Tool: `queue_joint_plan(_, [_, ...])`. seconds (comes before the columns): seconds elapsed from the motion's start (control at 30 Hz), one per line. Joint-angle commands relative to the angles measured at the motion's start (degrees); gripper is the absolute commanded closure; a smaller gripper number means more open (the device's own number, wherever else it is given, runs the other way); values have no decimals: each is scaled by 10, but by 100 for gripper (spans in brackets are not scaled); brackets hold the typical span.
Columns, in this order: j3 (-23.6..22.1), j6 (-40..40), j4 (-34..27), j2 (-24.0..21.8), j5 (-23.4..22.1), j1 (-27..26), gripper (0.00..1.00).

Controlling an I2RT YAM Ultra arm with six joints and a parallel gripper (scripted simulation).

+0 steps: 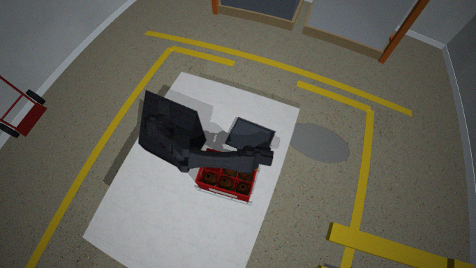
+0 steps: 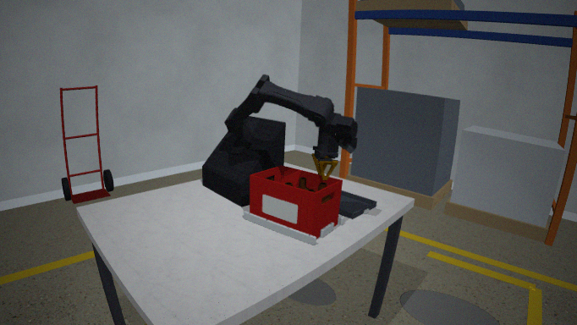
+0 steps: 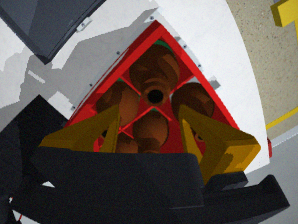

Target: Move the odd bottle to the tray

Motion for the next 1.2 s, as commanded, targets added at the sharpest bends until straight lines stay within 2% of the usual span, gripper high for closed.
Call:
queue_joint_plan(0.0, [-8, -8, 21, -18, -1, 6, 39])
queue_joint_plan(0.07, [5, -10, 26, -21, -1, 9, 39])
queue_joint_plan(0.23, [-16, -13, 31, -19, -1, 4, 39])
queue_joint_plan(1.17, [-11, -13, 34, -20, -1, 6, 39])
